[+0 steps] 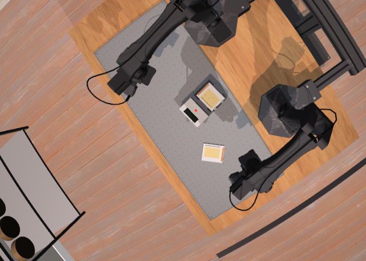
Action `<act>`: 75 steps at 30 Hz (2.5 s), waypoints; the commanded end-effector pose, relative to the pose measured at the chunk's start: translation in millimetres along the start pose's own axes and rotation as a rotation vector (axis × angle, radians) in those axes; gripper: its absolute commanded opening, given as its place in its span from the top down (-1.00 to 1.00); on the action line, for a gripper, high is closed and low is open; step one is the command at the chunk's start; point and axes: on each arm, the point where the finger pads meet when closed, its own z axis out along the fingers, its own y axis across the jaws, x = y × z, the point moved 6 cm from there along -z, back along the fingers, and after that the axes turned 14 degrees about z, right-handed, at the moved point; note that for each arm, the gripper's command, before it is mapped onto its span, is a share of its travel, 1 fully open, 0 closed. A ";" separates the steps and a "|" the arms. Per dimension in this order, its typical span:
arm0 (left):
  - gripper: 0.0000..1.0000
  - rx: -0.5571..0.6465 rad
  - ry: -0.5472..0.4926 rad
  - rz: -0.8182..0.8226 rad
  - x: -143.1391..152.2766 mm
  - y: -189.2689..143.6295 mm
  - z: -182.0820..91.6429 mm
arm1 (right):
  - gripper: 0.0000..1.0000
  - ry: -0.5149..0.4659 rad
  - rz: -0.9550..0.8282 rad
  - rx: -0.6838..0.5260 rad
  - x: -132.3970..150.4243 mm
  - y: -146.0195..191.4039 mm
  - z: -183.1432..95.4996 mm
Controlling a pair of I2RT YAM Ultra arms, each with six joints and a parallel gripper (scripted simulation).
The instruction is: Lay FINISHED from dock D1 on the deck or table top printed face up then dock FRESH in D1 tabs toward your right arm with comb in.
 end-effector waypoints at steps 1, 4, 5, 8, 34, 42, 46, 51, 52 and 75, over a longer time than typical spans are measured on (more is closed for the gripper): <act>1.00 -0.010 -0.021 -0.001 -3.7 3.7 -3.1 | 1.00 -0.012 0.047 -0.009 16.6 -13.7 -7.1; 1.00 -0.010 -0.021 -0.001 -3.7 3.7 -3.1 | 1.00 0.022 0.141 -0.009 26.1 -23.1 -4.4; 1.00 -0.010 -0.021 -0.001 -3.7 3.7 -3.1 | 1.00 0.034 0.172 -0.009 29.3 -26.3 -3.5; 1.00 -0.010 -0.021 -0.001 -3.7 3.7 -3.1 | 1.00 0.037 0.182 -0.009 32.9 -29.4 -2.6; 1.00 -0.010 -0.021 -0.001 -3.7 3.7 -3.1 | 1.00 0.132 0.453 -0.014 122.2 -82.0 16.8; 1.00 0.027 -0.052 -0.053 -13.1 -3.4 0.3 | 1.00 0.132 0.453 -0.014 122.2 -82.0 16.8; 1.00 0.027 -0.052 -0.053 -28.2 -15.8 4.8 | 1.00 0.132 0.453 -0.014 122.2 -82.0 16.8; 1.00 0.041 -0.063 -0.070 -45.7 -31.2 10.6 | 1.00 0.132 0.453 -0.014 122.2 -82.0 16.8; 1.00 0.041 -0.063 -0.070 -49.3 -34.4 11.7 | 1.00 0.132 0.453 -0.014 122.2 -82.0 16.8; 1.00 0.115 -0.083 -0.137 -103.4 -103.1 35.6 | 1.00 0.132 0.453 -0.014 122.2 -82.0 16.8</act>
